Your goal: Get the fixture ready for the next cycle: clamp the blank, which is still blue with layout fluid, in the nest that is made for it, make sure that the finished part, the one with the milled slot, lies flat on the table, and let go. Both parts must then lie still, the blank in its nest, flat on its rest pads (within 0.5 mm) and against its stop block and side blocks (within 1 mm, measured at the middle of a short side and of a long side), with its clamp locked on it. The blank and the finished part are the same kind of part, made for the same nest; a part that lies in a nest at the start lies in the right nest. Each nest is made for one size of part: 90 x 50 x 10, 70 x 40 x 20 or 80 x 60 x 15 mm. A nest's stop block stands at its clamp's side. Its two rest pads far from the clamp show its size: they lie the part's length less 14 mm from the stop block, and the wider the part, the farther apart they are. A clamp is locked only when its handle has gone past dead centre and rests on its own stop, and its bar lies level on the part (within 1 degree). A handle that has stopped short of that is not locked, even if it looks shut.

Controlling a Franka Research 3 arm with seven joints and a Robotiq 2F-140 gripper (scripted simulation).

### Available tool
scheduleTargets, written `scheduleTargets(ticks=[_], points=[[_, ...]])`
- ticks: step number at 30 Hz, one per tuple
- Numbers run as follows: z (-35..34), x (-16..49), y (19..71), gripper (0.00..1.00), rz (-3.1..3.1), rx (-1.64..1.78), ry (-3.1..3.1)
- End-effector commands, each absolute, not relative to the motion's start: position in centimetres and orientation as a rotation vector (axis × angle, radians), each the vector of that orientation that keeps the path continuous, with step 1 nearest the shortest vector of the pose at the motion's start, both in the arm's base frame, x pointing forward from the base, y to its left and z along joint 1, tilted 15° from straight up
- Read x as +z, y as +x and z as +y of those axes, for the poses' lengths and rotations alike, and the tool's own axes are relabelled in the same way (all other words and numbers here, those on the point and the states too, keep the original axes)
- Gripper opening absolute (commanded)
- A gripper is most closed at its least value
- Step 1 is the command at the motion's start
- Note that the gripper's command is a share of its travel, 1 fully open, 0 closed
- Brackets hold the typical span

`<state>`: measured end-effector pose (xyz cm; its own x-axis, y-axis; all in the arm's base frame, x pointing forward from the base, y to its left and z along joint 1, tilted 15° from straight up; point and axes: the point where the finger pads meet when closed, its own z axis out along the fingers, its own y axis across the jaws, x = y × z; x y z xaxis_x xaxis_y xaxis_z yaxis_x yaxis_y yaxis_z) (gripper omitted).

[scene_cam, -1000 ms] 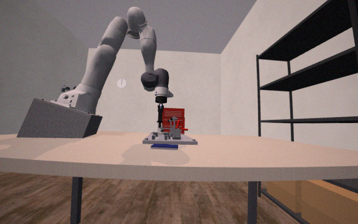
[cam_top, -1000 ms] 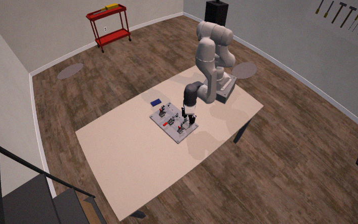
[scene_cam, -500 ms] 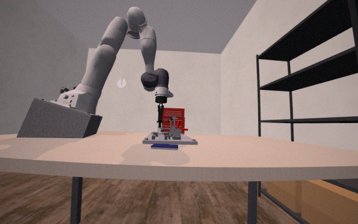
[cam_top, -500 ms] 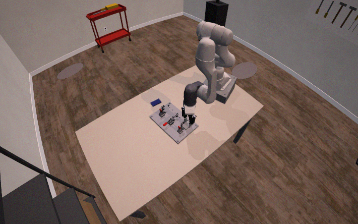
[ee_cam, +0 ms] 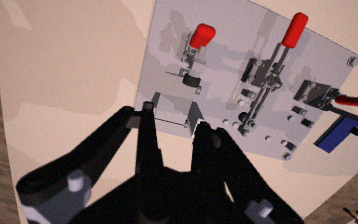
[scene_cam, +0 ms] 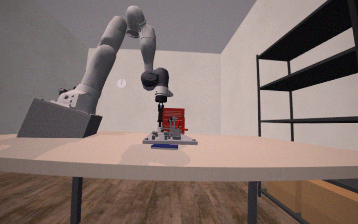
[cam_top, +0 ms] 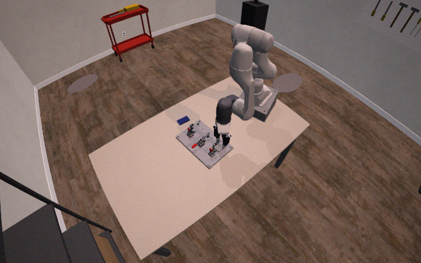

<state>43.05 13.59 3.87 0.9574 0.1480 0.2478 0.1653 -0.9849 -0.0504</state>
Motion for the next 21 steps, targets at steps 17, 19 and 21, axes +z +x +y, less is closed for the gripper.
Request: scheduleTargets(ticks=[17,19,21], points=[[13.3,6.7,42.5,0.00,-0.210,-0.378,-3.038],[13.3,6.8,42.5,0.00,-0.210,-0.378,-3.038],[13.3,6.9,42.5,0.00,-0.210,-0.378,-3.038]])
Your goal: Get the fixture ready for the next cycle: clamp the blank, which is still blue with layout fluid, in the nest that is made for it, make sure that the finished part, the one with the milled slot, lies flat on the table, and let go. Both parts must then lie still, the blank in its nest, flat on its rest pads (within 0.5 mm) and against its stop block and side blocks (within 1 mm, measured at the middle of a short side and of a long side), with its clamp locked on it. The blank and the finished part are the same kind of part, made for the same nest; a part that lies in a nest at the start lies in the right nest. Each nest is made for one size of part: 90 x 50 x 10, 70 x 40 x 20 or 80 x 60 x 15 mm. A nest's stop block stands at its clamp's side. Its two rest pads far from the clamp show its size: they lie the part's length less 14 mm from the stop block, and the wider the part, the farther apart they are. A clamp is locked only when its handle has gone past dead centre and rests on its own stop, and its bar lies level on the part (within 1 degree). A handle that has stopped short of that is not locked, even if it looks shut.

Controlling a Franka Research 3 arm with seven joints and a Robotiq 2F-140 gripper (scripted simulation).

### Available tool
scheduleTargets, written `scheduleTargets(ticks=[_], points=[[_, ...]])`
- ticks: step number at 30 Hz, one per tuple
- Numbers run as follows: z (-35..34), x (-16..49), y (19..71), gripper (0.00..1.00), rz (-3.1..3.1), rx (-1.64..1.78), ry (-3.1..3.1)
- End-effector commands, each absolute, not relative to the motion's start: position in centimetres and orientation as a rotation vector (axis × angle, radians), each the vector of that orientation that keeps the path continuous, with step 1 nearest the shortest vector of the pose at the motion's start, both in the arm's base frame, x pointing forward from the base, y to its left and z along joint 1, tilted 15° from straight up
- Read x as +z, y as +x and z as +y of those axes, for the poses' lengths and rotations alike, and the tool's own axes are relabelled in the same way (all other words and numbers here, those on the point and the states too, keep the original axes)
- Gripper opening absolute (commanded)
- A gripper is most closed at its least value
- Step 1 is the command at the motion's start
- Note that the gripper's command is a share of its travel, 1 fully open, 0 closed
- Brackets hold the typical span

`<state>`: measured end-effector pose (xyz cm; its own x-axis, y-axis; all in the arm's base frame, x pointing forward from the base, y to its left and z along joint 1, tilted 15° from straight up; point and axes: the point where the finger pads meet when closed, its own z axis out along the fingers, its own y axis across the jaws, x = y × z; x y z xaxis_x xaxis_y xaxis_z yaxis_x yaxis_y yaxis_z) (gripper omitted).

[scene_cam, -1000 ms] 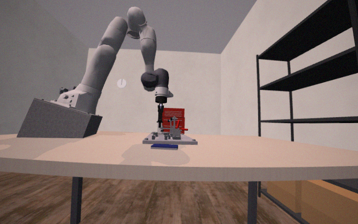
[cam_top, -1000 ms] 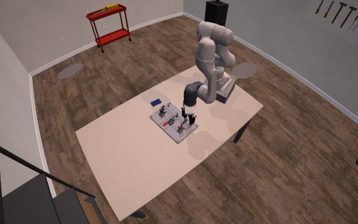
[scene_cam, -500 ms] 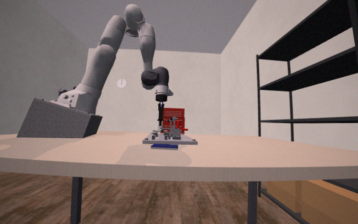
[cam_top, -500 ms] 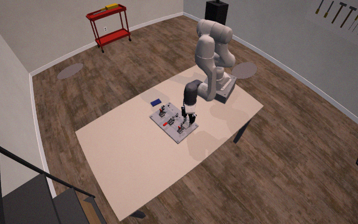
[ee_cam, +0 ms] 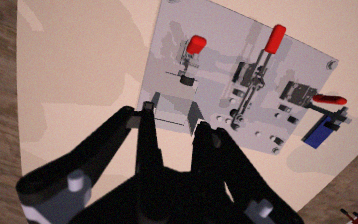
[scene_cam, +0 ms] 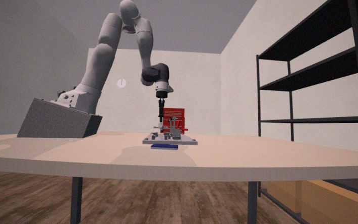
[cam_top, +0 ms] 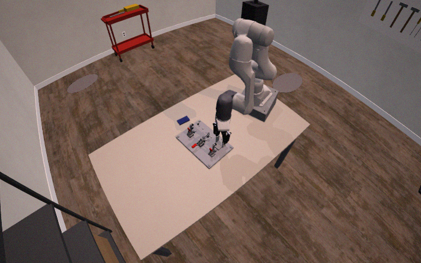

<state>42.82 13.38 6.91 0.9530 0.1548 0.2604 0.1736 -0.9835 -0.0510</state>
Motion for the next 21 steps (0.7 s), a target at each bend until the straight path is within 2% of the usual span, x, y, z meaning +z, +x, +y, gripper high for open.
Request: scheduleTargets(ticks=[1,21], points=[[13.3,6.9,42.5,0.00,-0.210,-0.378,-3.038],[12.9,9.9,40.9,0.00,-0.210,-0.378,-3.038]])
